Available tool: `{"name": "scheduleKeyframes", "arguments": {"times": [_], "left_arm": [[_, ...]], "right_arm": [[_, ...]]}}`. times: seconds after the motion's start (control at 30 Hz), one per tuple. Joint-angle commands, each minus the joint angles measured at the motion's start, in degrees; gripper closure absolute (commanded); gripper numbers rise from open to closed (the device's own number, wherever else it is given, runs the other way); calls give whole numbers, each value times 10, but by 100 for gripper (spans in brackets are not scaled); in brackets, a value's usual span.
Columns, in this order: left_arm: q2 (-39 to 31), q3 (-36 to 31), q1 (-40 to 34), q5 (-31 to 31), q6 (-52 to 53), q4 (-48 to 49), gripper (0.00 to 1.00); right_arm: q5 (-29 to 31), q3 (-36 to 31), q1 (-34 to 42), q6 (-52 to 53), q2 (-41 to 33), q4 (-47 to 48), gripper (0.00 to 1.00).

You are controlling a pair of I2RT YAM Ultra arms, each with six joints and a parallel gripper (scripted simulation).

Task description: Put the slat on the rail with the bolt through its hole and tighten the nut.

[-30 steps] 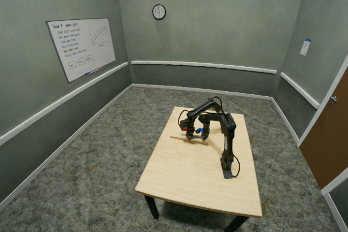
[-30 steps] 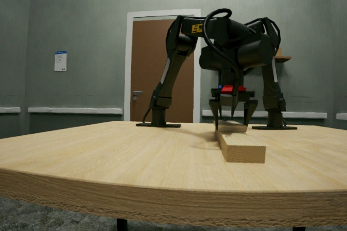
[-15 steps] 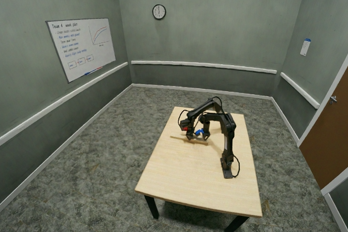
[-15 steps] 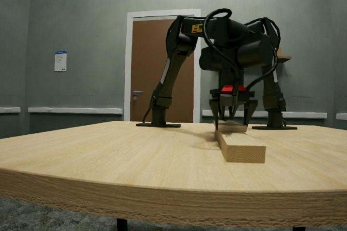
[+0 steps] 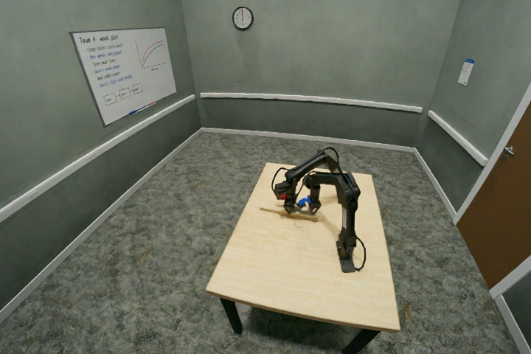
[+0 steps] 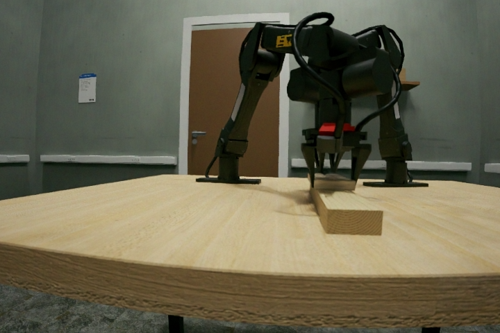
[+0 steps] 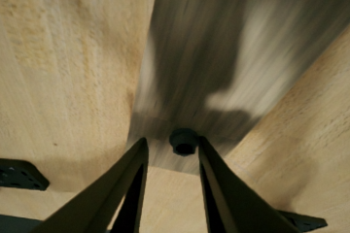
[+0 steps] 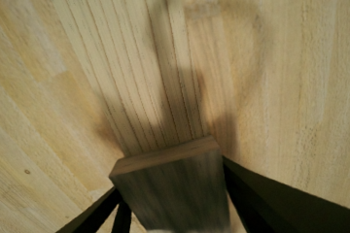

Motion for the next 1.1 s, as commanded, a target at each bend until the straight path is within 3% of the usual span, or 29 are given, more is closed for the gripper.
{"name": "scheduleKeyframes", "arguments": {"times": [0.0, 0.63, 1.07], "left_arm": [[-5, 25, -6, -8, -6, -10, 66], [-3, 3, 0, 0, 0, 0, 87], [-3, 3, 0, 0, 0, 0, 88]], "right_arm": [[0, 3, 0, 0, -7, 0, 28], [0, 3, 0, 0, -7, 0, 28], [0, 3, 0, 0, -7, 0, 28]]}}
